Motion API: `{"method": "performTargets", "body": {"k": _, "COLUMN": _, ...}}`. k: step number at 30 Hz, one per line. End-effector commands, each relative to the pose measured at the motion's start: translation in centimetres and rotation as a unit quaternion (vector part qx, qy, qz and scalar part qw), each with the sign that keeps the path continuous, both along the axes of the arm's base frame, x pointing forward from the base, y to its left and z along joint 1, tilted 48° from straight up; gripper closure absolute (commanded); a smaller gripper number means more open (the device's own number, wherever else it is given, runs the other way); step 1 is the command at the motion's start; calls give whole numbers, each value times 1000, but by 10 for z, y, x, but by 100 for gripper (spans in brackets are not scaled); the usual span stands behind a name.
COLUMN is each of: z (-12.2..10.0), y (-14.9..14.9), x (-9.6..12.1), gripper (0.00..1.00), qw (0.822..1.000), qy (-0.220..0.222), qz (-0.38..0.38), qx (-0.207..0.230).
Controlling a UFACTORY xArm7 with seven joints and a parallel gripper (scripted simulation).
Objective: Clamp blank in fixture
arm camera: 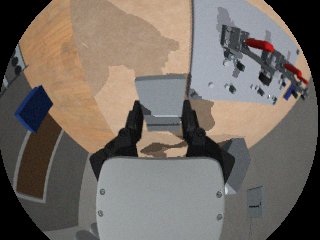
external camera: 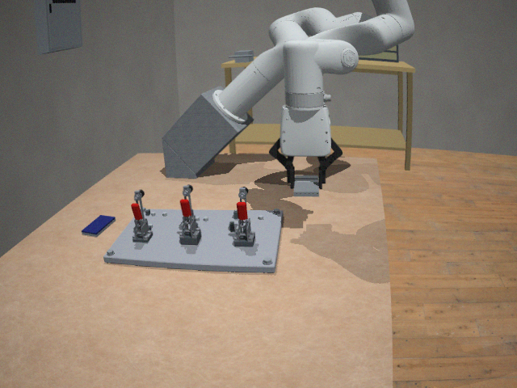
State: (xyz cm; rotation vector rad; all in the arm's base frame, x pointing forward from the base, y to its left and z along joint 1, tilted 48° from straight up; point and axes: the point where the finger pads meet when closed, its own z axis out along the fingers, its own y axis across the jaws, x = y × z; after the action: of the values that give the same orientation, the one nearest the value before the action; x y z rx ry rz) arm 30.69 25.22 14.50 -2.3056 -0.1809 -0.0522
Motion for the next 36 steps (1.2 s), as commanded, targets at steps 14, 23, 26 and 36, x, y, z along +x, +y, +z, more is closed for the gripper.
{"method": "performTargets", "body": {"k": 14, "z": -23, "y": 25, "x": 1, "gripper": 100, "qw": 1000, "qy": -1, "qz": -2, "qx": 1}}
{"method": "performTargets", "body": {"k": 23, "z": -41, "y": 47, "x": 0, "gripper": 100, "qw": 1000, "qy": -1, "qz": -2, "qx": 0}}
{"method": "performTargets", "body": {"k": 26, "z": -45, "y": 51, "x": 0, "gripper": 100, "qw": 1000, "qy": -1, "qz": -2, "qx": 1}}
{"method": "performTargets", "body": {"k": 36, "z": -53, "y": 60, "x": 0, "gripper": 100, "qw": 1000, "qy": -1, "qz": -2, "qx": 1}}
